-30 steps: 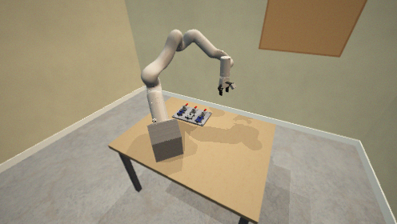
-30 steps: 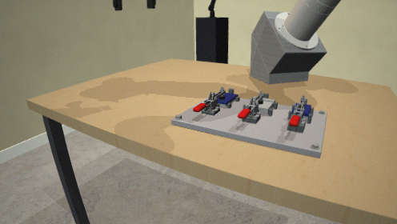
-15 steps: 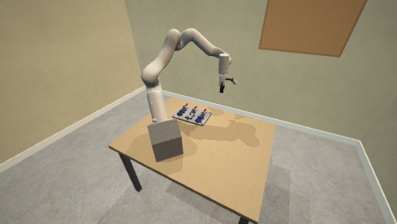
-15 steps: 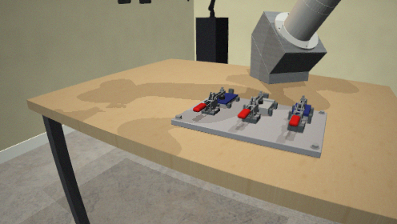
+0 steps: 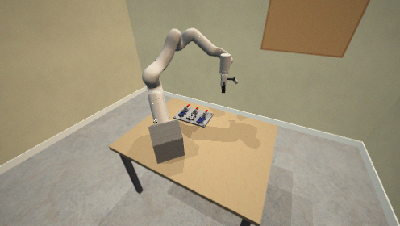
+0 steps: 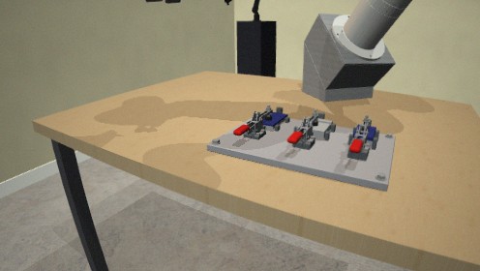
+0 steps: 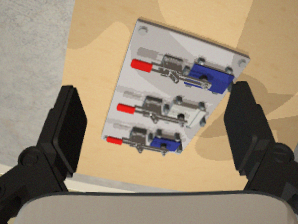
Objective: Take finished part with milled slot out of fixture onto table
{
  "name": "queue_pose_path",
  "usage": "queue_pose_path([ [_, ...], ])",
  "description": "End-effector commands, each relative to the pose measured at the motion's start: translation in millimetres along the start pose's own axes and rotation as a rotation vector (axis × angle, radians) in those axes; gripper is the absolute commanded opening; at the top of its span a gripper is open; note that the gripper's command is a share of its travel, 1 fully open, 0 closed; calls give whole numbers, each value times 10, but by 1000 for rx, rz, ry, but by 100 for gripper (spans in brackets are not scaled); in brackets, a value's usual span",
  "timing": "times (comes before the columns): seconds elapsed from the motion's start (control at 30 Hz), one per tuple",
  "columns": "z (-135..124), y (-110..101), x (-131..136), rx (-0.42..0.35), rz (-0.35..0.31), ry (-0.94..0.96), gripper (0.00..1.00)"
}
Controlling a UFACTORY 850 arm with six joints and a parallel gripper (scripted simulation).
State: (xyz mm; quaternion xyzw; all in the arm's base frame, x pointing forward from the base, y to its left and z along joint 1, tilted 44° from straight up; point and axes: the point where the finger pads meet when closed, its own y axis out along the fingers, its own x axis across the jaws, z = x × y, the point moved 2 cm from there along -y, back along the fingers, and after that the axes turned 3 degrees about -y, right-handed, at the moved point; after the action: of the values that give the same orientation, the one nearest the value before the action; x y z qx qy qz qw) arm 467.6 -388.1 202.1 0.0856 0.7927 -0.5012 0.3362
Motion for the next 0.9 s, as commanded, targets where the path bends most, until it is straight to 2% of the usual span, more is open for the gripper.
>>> queue_pose_path([
  [0.0,-34,-42,-90,-2,8,-141,100],
  [0.13,-75,-73,-172,-5,15,-280,100],
  [0.3,-99,-91,-220,-6,20,-361,100],
  [0.87,-103,-94,-227,-6,21,-375,100],
])
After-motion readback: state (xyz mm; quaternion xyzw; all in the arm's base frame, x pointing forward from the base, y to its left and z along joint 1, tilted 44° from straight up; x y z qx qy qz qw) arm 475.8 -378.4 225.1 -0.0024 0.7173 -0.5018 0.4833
